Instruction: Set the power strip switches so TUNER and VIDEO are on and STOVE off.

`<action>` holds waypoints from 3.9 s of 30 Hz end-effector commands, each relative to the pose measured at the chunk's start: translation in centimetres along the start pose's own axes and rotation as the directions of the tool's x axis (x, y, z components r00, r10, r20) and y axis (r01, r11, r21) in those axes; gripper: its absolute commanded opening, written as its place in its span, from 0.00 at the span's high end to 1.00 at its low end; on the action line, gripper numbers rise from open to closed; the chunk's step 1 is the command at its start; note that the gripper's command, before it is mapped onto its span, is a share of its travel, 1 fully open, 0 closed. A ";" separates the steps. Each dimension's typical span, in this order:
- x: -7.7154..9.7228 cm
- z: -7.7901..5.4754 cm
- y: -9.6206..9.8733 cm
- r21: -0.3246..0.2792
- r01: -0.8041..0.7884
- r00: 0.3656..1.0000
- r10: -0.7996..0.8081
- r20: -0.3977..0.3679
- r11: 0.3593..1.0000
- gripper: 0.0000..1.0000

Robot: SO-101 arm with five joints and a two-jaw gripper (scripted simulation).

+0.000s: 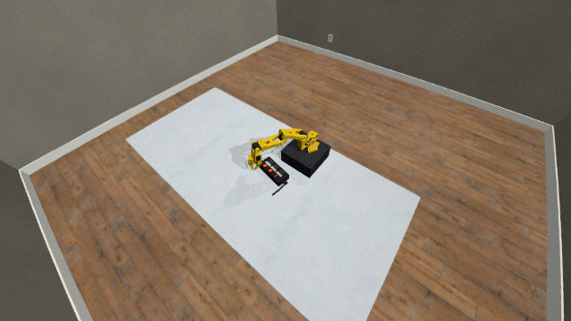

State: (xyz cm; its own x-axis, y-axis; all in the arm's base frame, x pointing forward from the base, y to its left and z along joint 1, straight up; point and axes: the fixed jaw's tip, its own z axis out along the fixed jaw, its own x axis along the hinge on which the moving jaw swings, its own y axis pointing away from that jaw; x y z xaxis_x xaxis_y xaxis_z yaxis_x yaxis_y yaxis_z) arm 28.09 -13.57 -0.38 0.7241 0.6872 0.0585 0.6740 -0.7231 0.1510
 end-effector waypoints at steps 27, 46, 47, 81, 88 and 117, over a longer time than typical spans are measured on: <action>-0.6 1.0 0.1 0.009 -0.014 1.000 0.014 0.006 1.000 1.00; -2.3 1.1 -1.5 0.075 -0.051 0.998 0.049 0.038 0.996 1.00; -2.3 1.1 -1.5 0.075 -0.051 0.998 0.049 0.038 0.996 1.00; -4.3 1.1 -4.5 0.141 -0.091 0.994 0.082 0.070 0.986 1.00; -4.4 0.8 -4.6 0.141 -0.090 0.994 0.081 0.070 0.986 1.00; -4.4 0.8 -4.9 0.141 -0.089 0.994 0.080 0.070 0.986 1.00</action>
State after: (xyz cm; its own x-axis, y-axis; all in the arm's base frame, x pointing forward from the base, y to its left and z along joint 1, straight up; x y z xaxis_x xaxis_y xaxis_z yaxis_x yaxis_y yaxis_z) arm 21.99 -13.03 -2.00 0.7825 0.6226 0.0020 0.6226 -0.7825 0.0077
